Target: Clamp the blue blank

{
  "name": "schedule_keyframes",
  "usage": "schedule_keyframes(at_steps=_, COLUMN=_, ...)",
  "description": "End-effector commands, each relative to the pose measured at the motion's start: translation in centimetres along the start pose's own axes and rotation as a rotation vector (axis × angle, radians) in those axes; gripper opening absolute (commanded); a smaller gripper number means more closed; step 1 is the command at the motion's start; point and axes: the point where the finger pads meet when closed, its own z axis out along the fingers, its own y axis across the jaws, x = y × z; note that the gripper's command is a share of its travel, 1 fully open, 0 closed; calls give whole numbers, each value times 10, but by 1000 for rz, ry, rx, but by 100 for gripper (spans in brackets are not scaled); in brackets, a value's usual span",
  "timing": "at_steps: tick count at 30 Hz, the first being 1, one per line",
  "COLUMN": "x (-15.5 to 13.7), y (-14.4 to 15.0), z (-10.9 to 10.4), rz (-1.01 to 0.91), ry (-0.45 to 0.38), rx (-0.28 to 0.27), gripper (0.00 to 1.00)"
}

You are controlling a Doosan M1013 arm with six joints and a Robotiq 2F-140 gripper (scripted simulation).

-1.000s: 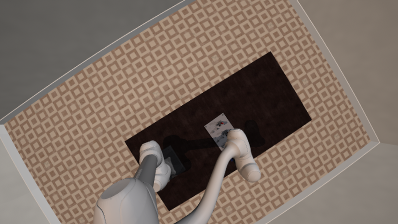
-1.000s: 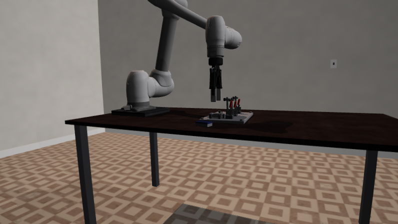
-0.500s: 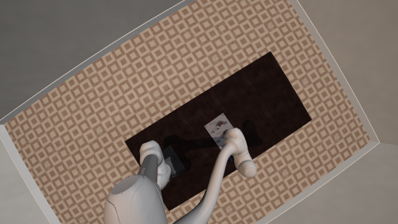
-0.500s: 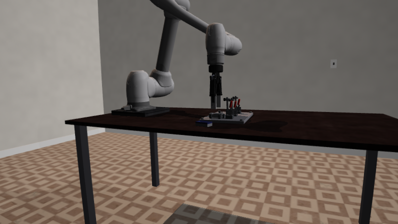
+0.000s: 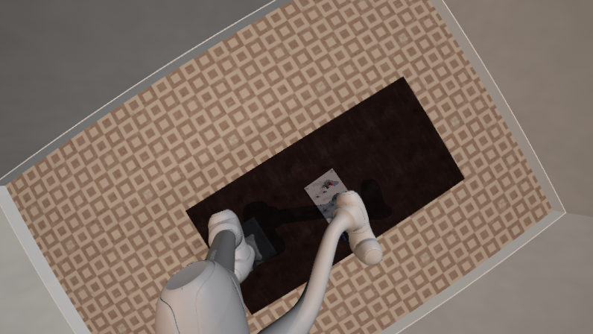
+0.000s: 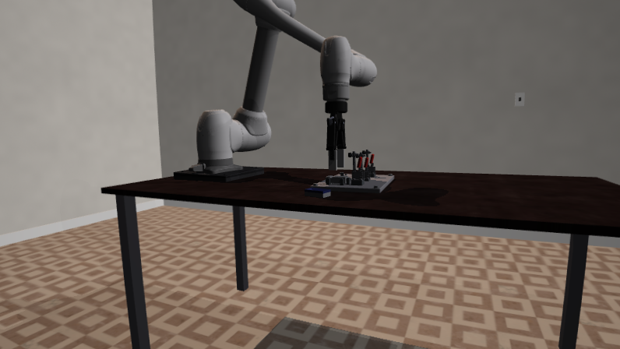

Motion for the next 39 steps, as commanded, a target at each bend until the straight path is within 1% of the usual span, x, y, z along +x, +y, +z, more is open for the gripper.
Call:
schedule_keyframes(at_steps=1, x=0, y=0, z=0, rz=0, ry=0, rx=0, gripper=58)
schedule_keyframes(at_steps=10, x=0, y=0, z=4, rz=0, ry=0, rx=0, gripper=58)
schedule_keyframes(at_steps=22, x=0, y=0, z=32, rz=0, ry=0, rx=0, gripper=58)
schedule_keyframes(at_steps=29, x=0, y=0, z=37, rz=0, ry=0, rx=0, gripper=58)
schedule_keyframes(at_steps=39, x=0, y=0, z=37, rz=0, ry=0, rx=0, gripper=58)
